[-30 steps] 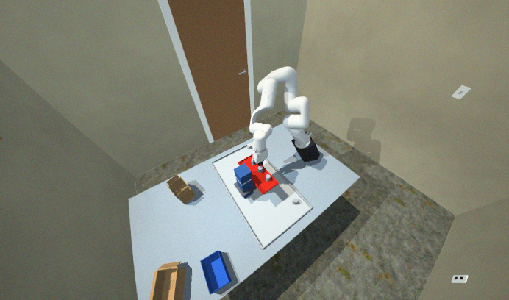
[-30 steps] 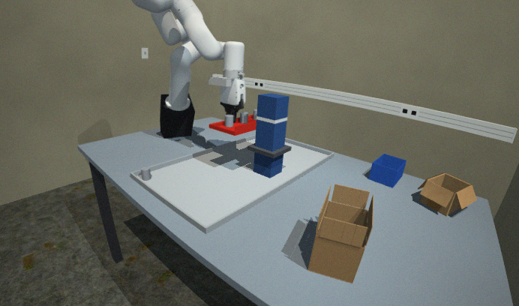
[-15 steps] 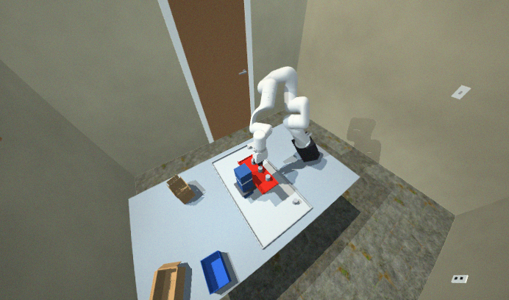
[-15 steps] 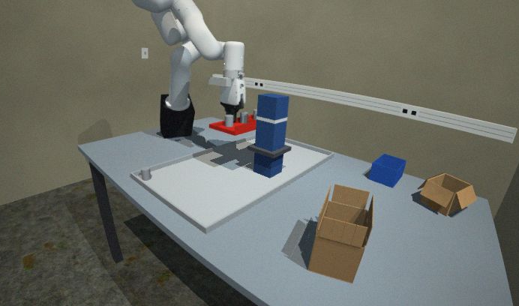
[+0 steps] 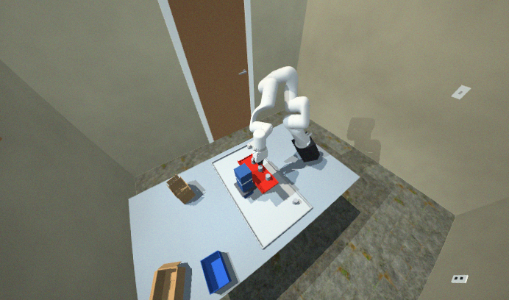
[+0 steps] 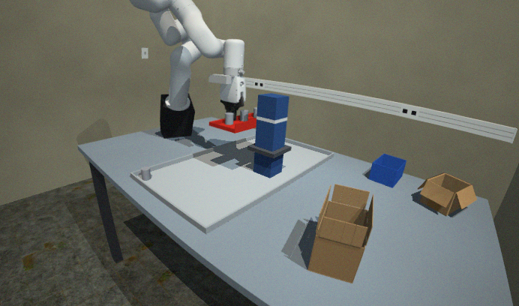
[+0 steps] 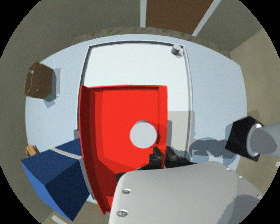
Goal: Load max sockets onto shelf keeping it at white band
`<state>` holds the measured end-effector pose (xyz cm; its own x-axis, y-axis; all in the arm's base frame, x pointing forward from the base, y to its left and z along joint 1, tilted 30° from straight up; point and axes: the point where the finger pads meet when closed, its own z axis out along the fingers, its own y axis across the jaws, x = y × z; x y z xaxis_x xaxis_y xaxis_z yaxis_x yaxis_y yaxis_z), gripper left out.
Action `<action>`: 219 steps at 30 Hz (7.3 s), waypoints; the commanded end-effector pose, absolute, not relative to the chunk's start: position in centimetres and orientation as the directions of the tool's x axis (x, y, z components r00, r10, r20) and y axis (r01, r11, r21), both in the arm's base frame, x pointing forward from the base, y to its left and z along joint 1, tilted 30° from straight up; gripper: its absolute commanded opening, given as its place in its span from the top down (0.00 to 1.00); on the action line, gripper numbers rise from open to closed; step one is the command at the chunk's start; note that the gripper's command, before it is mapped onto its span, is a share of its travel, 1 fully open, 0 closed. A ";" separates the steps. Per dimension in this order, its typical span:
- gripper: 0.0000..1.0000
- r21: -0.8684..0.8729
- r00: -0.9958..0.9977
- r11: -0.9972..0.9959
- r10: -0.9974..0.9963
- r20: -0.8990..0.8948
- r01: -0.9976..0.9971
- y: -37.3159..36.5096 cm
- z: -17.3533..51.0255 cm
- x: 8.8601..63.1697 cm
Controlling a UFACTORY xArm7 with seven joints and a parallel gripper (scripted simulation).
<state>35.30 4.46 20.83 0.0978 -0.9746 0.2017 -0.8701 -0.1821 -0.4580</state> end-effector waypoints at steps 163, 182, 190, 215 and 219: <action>0.00 -0.736 0.022 -0.105 -0.992 0.122 -0.668 14.2 32.4 16.0; 0.00 -0.933 0.010 0.101 -0.994 -0.111 -0.345 15.9 33.4 1.9; 0.00 -0.953 0.023 0.198 -0.978 -0.209 -0.229 15.3 31.1 -1.8; 0.00 -0.953 0.023 0.200 -0.977 -0.210 -0.227 15.3 31.1 -1.8; 0.00 -0.953 0.023 0.200 -0.977 -0.210 -0.227 15.3 31.1 -1.8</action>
